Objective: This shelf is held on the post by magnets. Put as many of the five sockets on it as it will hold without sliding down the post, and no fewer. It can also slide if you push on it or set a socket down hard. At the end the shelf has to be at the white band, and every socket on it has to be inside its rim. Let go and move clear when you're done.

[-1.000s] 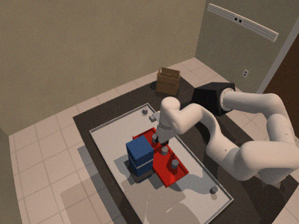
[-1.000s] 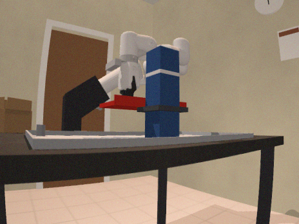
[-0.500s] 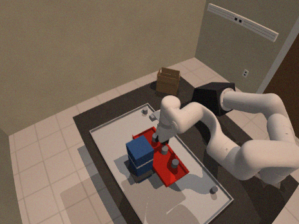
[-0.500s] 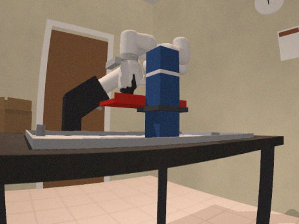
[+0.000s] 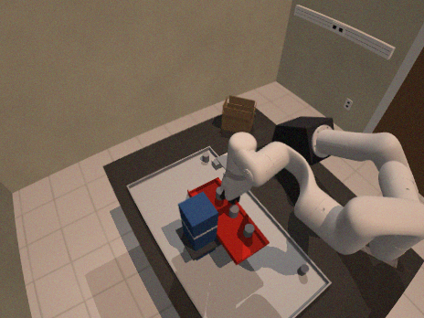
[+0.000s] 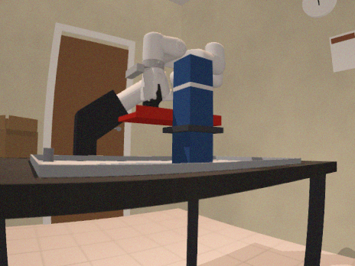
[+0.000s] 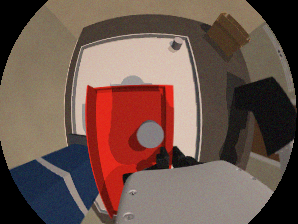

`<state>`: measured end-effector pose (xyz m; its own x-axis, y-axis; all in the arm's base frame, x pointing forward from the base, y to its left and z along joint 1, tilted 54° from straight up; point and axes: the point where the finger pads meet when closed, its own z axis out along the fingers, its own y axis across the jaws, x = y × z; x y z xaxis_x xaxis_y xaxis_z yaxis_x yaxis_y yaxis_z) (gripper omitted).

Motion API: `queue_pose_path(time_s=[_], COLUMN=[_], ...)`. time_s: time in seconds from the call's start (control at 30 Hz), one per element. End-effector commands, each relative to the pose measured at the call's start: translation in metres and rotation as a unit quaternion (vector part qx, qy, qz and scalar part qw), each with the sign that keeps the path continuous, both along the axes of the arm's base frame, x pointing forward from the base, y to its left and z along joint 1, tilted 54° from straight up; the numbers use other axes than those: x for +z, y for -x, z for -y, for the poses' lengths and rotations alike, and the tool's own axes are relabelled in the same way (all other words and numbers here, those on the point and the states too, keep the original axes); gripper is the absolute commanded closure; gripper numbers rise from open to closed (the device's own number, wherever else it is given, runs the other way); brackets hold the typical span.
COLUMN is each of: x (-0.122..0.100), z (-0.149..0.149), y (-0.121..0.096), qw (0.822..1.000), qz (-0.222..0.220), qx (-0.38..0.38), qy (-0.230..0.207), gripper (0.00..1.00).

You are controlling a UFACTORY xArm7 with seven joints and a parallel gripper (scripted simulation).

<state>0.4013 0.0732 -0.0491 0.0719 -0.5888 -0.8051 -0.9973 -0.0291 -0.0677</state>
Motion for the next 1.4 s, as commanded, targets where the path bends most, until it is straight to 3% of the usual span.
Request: queue_pose_path(time_s=[0.0,1.37], x=[0.004,0.024], z=[0.006,0.034], y=[-0.001,-0.001], qw=[1.000,1.000], qz=[0.002,0.002], qx=[-0.002,-0.002], qy=[0.001,0.001], gripper=[1.00,1.00])
